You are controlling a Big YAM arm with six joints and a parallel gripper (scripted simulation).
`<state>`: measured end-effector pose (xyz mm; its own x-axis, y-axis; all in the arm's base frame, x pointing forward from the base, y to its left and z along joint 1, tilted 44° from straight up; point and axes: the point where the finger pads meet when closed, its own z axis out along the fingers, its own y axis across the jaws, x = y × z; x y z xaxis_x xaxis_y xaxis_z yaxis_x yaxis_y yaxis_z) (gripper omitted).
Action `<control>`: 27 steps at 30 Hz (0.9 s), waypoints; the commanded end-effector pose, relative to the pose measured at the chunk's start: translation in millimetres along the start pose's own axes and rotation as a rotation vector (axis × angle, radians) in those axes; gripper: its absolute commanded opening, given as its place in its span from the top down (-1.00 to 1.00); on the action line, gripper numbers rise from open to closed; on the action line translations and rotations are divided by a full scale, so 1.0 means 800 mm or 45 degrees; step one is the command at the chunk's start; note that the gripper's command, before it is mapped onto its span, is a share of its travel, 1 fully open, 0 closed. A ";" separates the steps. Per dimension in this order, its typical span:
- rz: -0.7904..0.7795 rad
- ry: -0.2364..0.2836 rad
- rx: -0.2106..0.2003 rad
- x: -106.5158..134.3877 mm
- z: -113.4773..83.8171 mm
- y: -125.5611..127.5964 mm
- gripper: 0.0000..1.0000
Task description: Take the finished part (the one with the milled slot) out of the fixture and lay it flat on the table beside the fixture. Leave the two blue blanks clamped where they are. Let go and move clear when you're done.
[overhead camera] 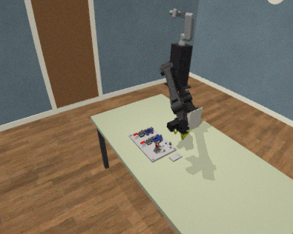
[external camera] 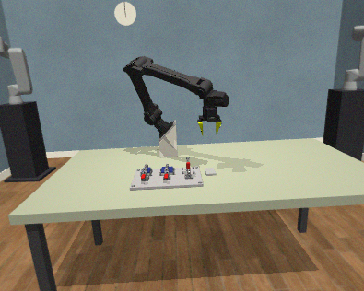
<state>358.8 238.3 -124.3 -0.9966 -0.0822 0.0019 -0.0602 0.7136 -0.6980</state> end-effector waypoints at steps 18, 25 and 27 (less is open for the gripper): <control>0.018 -0.013 -0.018 -0.009 -0.010 0.006 -0.49; 0.015 -0.006 -0.012 -0.008 -0.005 0.005 -0.49; 0.014 -0.004 -0.009 -0.007 -0.004 0.005 -0.49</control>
<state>358.9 238.4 -124.3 -0.9966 -0.0823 0.0016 -0.0601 0.7137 -0.6978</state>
